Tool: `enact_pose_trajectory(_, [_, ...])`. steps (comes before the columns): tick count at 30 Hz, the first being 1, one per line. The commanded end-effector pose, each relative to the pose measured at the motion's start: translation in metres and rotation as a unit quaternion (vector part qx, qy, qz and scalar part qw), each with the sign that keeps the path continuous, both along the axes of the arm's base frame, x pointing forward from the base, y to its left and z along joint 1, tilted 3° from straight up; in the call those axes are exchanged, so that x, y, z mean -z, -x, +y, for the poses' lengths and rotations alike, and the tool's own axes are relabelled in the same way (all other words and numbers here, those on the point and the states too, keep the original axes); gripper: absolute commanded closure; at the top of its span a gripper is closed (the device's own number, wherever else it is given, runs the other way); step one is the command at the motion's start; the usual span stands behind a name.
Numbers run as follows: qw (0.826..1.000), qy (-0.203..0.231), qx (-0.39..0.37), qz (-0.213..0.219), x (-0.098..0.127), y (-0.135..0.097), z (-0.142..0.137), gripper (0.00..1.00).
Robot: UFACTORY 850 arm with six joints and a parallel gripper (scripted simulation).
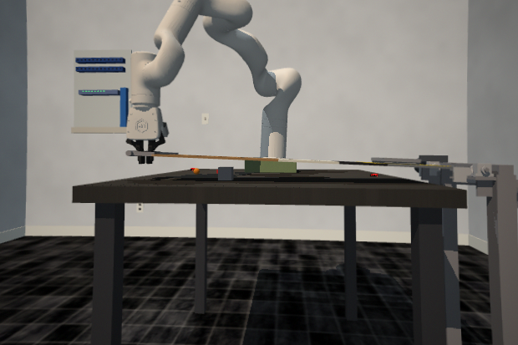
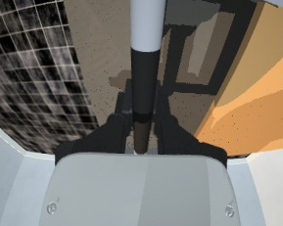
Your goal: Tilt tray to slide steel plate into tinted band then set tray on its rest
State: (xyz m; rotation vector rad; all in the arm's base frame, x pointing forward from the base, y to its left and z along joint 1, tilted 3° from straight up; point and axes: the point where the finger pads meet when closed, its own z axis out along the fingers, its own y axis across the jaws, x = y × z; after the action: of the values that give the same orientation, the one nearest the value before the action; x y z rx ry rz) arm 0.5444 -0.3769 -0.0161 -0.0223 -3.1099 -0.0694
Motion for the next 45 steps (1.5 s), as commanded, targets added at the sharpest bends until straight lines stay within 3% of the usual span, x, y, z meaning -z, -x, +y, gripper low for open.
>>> enact_pose_trajectory(1, [1.0,0.001,0.0,-0.001,0.012,-0.001,-0.001,1.0])
enact_pose_trajectory(20, [1.0,0.001,0.0,-0.001,0.032,0.0,0.0,1.0])
enact_pose_trajectory(45, [1.0,0.001,0.0,-0.001,0.032,0.0,0.0,1.0])
